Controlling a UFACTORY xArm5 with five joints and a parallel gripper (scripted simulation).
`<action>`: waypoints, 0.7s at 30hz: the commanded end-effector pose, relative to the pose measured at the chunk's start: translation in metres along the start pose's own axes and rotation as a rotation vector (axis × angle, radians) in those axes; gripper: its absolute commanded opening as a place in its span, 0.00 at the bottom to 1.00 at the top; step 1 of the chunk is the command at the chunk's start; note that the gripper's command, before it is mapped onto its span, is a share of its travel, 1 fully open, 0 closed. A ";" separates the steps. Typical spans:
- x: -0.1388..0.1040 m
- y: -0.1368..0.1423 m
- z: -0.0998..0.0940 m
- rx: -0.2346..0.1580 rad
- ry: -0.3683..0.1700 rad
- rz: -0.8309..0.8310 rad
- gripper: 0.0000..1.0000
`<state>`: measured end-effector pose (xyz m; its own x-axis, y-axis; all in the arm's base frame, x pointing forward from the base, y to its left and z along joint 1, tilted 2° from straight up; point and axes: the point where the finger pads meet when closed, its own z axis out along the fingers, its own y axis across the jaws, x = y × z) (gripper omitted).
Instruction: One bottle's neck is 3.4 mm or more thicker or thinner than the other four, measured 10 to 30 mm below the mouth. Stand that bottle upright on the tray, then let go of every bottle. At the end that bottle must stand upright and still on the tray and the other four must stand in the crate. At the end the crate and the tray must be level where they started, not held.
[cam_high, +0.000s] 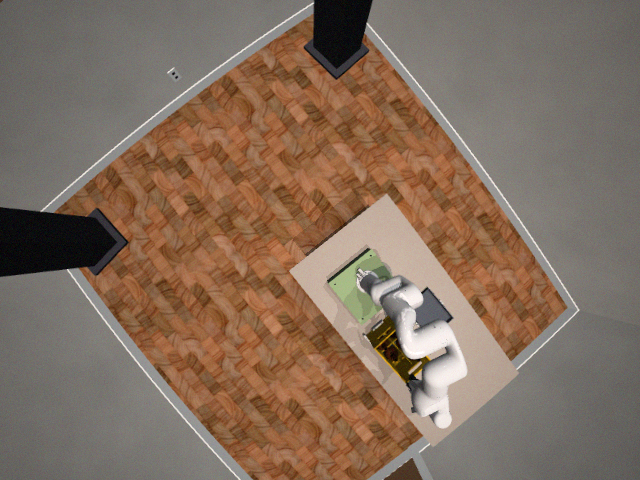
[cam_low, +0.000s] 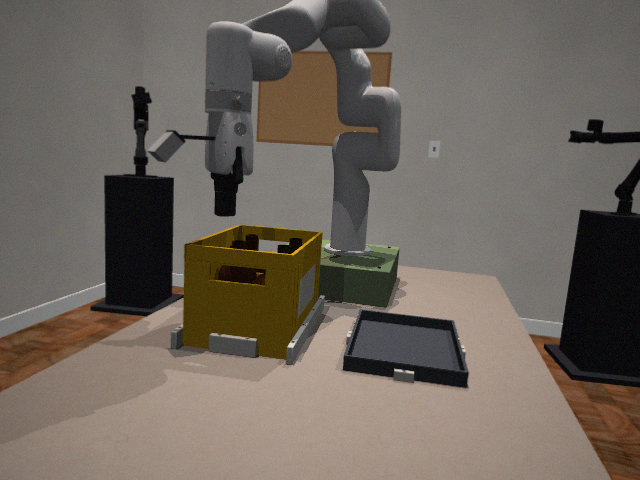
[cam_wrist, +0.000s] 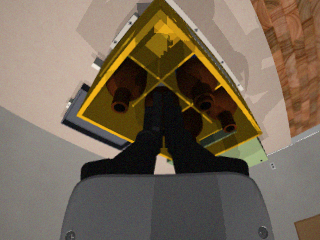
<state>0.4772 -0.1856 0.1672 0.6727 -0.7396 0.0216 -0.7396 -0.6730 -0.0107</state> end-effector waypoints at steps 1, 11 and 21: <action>0.001 -0.001 -0.002 0.002 0.004 0.000 0.00; -0.052 -0.056 -0.002 0.006 0.002 0.000 0.00; -0.060 -0.063 -0.002 0.006 0.002 0.000 0.65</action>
